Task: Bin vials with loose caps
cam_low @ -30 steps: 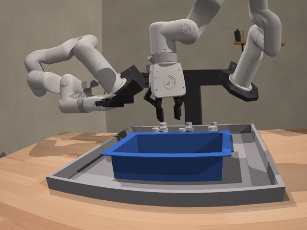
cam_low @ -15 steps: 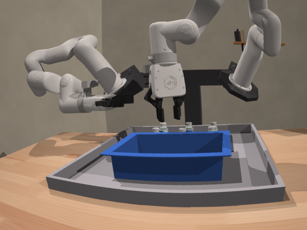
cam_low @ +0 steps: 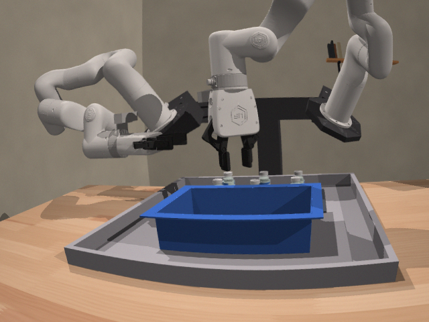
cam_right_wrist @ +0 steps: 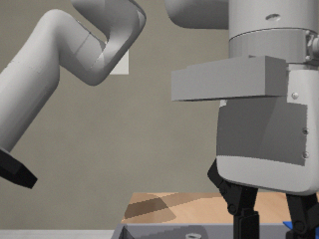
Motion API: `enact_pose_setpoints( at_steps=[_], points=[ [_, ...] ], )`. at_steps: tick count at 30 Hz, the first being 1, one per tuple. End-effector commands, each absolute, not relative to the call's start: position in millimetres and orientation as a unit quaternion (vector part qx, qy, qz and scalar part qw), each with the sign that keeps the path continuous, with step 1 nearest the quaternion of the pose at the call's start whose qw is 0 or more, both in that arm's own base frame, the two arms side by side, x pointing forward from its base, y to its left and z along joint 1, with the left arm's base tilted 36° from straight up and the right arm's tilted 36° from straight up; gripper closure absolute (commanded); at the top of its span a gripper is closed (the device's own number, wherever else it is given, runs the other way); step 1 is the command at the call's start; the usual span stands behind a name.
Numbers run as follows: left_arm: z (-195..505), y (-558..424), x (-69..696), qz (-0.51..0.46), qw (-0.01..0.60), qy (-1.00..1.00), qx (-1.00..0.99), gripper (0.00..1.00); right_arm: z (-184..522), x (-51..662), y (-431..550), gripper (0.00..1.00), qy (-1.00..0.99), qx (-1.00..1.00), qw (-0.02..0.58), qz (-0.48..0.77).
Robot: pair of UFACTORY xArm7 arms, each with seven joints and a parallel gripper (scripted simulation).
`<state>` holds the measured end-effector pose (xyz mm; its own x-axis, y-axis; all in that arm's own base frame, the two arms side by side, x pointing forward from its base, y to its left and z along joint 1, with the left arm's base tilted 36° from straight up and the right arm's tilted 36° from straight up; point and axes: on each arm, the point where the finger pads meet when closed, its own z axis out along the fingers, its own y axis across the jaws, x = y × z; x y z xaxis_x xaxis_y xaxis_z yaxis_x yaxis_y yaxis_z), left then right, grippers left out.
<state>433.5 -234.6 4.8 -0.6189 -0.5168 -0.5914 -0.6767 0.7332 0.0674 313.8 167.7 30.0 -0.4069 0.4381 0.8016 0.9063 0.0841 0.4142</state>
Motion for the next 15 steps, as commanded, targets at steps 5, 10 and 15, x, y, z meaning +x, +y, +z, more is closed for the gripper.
enact_pose_setpoints(
  at_steps=[5, 10, 15],
  points=[
    [5.9, -237.5, 433.1, 0.132, 0.283, 0.878, -0.362, 0.5, 30.9, 312.8, 169.0, 0.0, -0.694, -0.483, 0.249, -0.472],
    [5.9, -237.5, 432.9, 0.129, 0.285, 0.874, -0.372, 0.5, 30.9, 312.7, 169.1, 0.0, -0.694, -0.483, 0.249, -0.472],
    [5.8, -237.5, 433.3, 0.136, 0.281, 0.883, -0.351, 0.5, 30.7, 312.8, 169.0, 0.0, -0.694, -0.483, 0.249, -0.472]
  ],
)
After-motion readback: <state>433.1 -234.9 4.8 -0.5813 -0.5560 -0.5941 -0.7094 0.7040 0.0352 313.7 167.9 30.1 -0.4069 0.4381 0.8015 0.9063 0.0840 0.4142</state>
